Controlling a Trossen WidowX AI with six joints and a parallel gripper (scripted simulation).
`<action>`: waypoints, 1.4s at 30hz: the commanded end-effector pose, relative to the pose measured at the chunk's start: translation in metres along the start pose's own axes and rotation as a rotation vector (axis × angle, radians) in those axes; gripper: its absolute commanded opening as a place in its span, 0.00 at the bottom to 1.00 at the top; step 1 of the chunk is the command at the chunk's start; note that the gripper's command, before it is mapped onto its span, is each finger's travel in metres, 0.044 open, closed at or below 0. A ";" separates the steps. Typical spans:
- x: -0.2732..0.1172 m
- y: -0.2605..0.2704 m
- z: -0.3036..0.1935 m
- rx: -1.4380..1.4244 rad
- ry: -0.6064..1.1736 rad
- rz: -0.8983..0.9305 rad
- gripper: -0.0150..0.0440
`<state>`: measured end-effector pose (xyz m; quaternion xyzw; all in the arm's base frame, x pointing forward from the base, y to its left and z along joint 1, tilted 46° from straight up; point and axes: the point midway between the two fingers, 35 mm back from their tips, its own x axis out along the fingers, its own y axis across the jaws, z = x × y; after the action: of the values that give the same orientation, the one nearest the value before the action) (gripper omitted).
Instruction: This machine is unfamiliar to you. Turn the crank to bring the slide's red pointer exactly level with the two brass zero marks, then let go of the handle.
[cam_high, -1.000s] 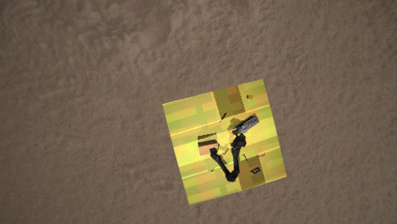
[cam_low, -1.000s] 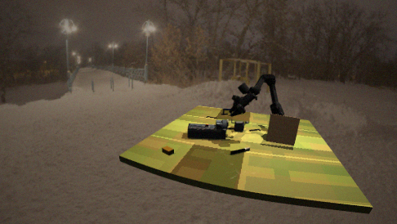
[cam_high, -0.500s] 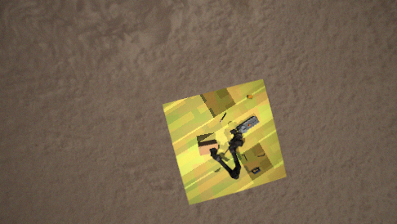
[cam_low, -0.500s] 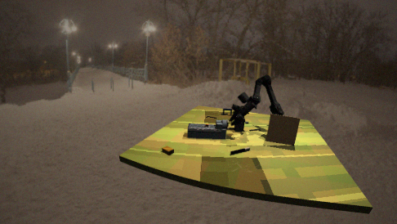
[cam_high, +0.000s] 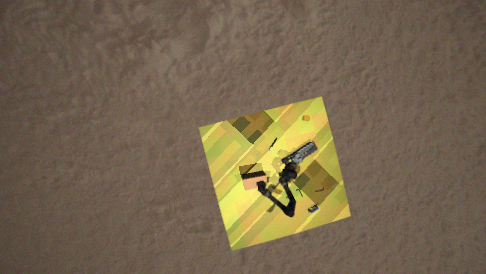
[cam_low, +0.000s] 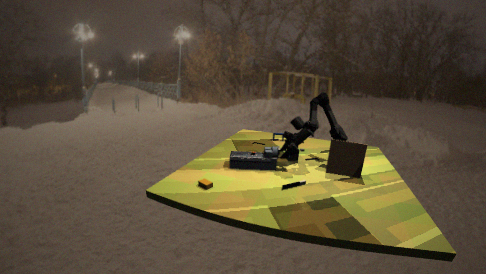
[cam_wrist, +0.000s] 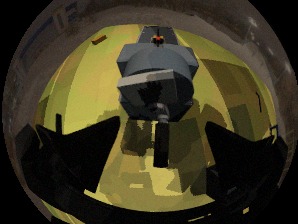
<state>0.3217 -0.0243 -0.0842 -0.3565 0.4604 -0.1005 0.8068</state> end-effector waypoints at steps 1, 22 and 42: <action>0.005 0.001 -0.006 -0.007 0.003 0.007 1.00; 0.027 0.001 -0.032 -0.009 0.003 0.004 1.00; 0.029 0.000 -0.035 -0.010 0.003 0.004 0.29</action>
<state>0.3097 -0.0558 -0.1147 -0.3583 0.4626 -0.1013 0.8046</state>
